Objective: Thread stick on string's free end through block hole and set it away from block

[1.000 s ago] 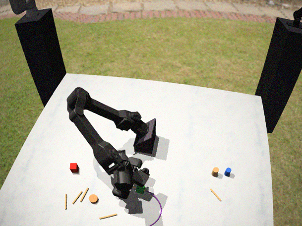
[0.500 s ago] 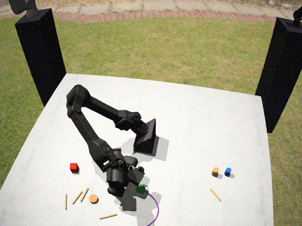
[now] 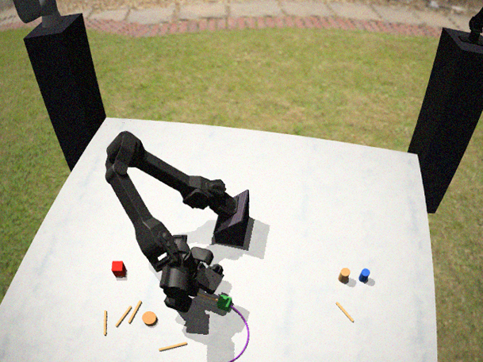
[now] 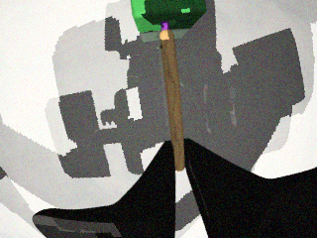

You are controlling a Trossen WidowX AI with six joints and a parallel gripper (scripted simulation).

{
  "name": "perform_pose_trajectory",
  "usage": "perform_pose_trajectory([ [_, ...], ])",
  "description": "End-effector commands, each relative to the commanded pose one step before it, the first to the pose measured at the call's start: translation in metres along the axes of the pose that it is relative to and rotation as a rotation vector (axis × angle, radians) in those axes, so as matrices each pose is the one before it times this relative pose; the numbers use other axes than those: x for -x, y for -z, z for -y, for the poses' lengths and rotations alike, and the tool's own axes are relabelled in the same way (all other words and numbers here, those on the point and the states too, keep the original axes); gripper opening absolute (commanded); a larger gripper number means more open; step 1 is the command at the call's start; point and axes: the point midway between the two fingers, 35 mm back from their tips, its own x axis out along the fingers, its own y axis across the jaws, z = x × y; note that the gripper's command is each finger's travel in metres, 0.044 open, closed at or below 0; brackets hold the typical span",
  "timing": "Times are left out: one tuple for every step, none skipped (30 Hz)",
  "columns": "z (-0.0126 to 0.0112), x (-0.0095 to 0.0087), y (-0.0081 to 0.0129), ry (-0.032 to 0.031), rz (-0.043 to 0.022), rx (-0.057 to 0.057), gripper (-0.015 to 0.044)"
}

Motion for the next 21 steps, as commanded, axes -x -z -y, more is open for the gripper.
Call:
perform_pose_trajectory([
  [0.00005, 0.00068, 0.00567, 0.00019, -0.00422, 0.0029, 0.0000],
  [0.00038, 0.00016, 0.00141, -0.00021, -0.00012, -0.0002, 0.0000],
  [0.00033, 0.00017, 0.00142, -0.00033, -0.00016, -0.0004, 0.0000],
  [0.00028, 0.00017, 0.00140, -0.00036, -0.00016, -0.0005, 0.0000],
  [0.00024, 0.00017, 0.00137, -0.00044, -0.00009, -0.0004, 0.0000],
  [0.00023, 0.00018, 0.00136, -0.00059, 0.00005, -0.0003, 0.0000],
  [0.00082, 0.00018, 0.00128, -0.00058, -0.00003, -0.0004, 0.0000],
  [0.00076, 0.00021, 0.00144, -0.00073, 0.00001, -0.0003, 0.0000],
  [0.00062, 0.00021, 0.00143, -0.00079, -0.00006, -0.0002, 0.0000],
  [0.00049, 0.00021, 0.00138, -0.00090, -0.00014, -0.0005, 0.0000],
  [0.00040, 0.00022, 0.00134, -0.00101, 0.00000, -0.0008, 0.0000],
  [0.00034, 0.00022, 0.00134, -0.00106, -0.00001, -0.0011, 0.0000],
  [0.00028, 0.00022, 0.00133, -0.00104, 0.00004, -0.0012, 0.0000],
  [0.00022, 0.00022, 0.00134, -0.00099, -0.00001, -0.0012, 0.0000],
  [0.00016, 0.00020, 0.00131, -0.00092, 0.00009, -0.0009, 0.0000],
  [0.00007, 0.00024, 0.00139, -0.00092, -0.00027, -0.0015, 0.0000],
  [0.00001, 0.00017, 0.00132, -0.00084, 0.00018, -0.0017, 0.0000],
  [-0.00004, 0.00020, 0.00138, -0.00085, -0.00018, -0.0017, 0.0000],
  [-0.00007, 0.00014, 0.00133, -0.00076, 0.00025, -0.0018, 0.0000],
  [-0.00022, 0.00016, 0.00139, -0.00071, -0.00015, -0.0031, 0.0000],
  [-0.00040, 0.00011, 0.00127, -0.00078, 0.00013, -0.0048, 0.0000],
])
